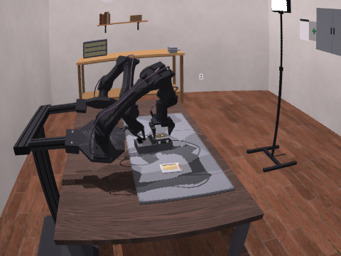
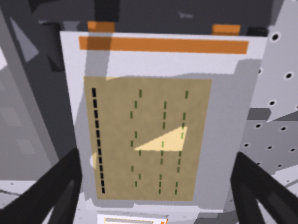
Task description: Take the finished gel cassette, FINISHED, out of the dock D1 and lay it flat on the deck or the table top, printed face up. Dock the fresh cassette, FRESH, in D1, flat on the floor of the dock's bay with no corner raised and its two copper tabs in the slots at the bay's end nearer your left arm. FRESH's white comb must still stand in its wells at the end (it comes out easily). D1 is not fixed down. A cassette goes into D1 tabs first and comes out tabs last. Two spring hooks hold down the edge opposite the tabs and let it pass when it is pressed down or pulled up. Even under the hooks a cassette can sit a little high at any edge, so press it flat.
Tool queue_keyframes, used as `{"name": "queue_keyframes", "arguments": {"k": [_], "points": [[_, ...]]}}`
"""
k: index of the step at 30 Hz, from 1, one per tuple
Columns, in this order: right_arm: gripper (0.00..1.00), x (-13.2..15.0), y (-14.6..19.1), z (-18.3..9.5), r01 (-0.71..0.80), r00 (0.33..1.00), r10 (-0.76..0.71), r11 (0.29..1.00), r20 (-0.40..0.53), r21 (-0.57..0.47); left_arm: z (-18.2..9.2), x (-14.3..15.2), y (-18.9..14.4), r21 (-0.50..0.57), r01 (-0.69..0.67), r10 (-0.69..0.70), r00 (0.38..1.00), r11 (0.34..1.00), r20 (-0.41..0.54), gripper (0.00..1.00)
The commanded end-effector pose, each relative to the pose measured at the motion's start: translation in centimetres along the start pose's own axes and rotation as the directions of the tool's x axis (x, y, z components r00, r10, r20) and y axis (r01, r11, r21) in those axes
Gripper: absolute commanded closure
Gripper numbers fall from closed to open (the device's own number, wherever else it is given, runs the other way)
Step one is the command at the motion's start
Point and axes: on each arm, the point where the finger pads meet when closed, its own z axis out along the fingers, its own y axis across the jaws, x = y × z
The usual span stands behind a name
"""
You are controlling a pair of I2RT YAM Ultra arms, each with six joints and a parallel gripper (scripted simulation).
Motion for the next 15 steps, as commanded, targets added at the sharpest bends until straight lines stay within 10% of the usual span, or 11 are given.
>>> {"name": "queue_keyframes", "arguments": {"k": [1,15], "points": [[1.00,-0.86,0.07,-1.10,0.008,0.999,-0.009,1.000,0.047,0.008,2.45,-4.67,-3.52,0.088,-0.113,0.098,0.982,0.990,0.163,1.00],[1.00,-0.85,0.39,-1.09,0.013,0.999,-0.014,1.000,0.050,0.004,2.45,-4.67,-3.52,0.088,-0.113,0.098,0.982,0.990,0.163,1.00]]}}
